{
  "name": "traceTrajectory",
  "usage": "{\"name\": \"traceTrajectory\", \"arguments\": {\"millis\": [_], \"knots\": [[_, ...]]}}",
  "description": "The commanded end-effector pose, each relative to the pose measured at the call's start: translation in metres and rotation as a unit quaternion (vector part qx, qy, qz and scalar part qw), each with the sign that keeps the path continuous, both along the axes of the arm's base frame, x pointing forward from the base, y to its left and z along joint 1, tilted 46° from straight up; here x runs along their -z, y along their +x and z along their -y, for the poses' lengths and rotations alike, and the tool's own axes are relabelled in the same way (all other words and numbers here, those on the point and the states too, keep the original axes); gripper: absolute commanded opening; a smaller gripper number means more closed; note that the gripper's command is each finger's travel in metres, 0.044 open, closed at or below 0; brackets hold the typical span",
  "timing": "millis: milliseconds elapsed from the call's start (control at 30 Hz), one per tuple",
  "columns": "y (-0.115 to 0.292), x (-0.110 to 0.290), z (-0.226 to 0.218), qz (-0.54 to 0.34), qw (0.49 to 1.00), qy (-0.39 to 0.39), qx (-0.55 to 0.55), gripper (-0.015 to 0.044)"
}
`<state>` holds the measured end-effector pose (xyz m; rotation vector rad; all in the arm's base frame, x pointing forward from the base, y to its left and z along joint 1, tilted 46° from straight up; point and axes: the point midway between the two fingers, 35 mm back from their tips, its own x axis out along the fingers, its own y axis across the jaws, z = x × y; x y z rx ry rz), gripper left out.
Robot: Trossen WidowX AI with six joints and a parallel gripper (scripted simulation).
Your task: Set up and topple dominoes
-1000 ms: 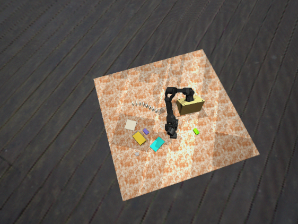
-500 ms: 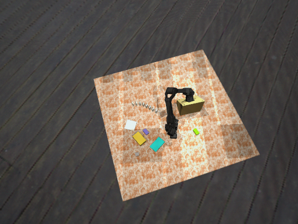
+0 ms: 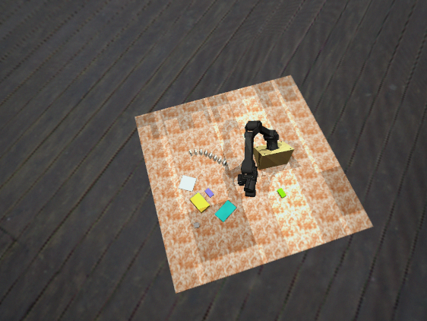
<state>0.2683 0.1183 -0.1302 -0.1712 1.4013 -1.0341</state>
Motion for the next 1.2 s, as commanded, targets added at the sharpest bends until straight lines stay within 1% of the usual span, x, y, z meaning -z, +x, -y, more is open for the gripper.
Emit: {"name": "traceTrajectory", "arguments": {"millis": [0,67,133,267,400,533,933,1167], "knots": [[0.0,-0.008,-0.001,-0.002,1.0,-0.002,0.008,0.0107],[0.011,-0.026,0.015,0.015,1.0,-0.002,0.024,0.0107],[0.024,-0.054,0.041,0.041,0.998,-0.006,0.05,0.0107],[0.034,-0.089,0.08,0.074,0.994,-0.014,0.084,0.0107],[0.034,-0.127,0.125,0.11,0.986,-0.029,0.123,0.0107],[0.026,-0.16,0.166,0.141,0.976,-0.048,0.16,0.0107],[0.025,-0.161,0.171,0.144,0.975,-0.049,0.163,0.0107],[0.024,-0.135,0.194,0.14,0.977,-0.045,0.157,0.0107]]}}
